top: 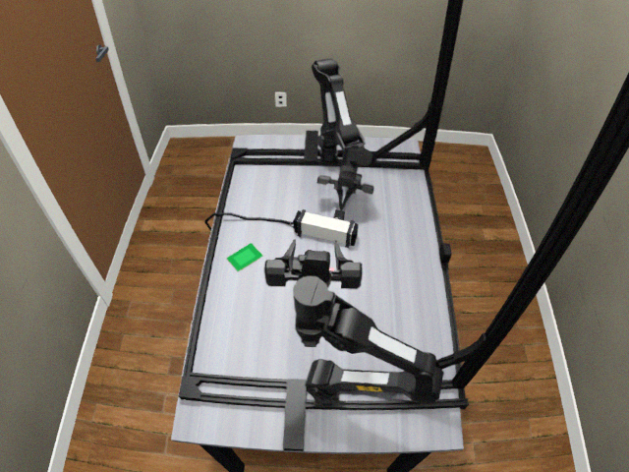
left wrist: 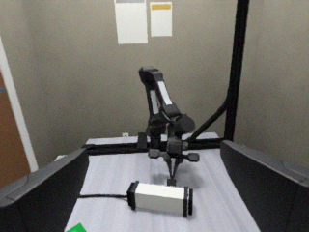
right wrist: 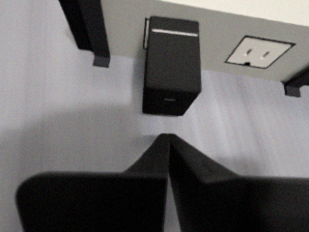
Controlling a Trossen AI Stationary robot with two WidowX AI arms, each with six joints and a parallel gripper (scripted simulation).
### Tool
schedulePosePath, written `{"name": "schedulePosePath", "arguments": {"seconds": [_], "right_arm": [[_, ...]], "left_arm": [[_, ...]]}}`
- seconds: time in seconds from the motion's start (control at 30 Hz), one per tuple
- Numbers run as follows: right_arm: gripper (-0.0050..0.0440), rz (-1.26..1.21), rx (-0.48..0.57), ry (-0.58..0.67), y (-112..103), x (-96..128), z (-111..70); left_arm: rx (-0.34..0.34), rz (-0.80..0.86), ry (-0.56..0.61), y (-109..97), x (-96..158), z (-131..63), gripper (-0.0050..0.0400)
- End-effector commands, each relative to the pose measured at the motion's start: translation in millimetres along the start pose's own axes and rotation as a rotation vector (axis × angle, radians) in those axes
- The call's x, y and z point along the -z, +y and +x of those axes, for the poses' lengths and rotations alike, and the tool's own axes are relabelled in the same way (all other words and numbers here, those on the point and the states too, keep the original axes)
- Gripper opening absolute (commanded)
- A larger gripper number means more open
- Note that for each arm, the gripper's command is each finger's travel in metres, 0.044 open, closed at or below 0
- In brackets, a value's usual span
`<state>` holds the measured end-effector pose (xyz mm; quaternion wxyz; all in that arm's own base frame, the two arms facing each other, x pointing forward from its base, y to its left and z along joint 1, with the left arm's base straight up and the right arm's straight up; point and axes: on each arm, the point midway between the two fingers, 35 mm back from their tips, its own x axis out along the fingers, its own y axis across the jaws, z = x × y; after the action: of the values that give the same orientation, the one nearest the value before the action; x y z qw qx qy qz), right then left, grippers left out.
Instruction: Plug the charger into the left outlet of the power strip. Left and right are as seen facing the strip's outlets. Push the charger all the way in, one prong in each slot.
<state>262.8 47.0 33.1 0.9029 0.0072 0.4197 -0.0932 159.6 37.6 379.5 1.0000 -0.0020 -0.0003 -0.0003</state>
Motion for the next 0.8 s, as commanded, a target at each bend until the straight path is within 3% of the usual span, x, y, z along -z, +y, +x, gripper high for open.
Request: {"name": "schedulePosePath", "arguments": {"seconds": [0.0,0.5,0.77], "right_arm": [[-0.0050,0.012,-0.011,-0.028,2.6,-11.5,-2.2],[-0.0050,0.009,-0.008,-0.019,1.9,-6.7,-1.9],[-0.0050,0.019,-0.014,-0.035,5.0,-23.9,-27.1]], "left_arm": [[0.000,0.005,-0.001,-0.5,-2.5,-0.1,0.0400],[0.000,0.005,-0.001,-0.5,-2.5,-0.1,0.0400],[0.000,0.005,-0.001,-0.5,-2.5,-0.1,0.0400]]}}
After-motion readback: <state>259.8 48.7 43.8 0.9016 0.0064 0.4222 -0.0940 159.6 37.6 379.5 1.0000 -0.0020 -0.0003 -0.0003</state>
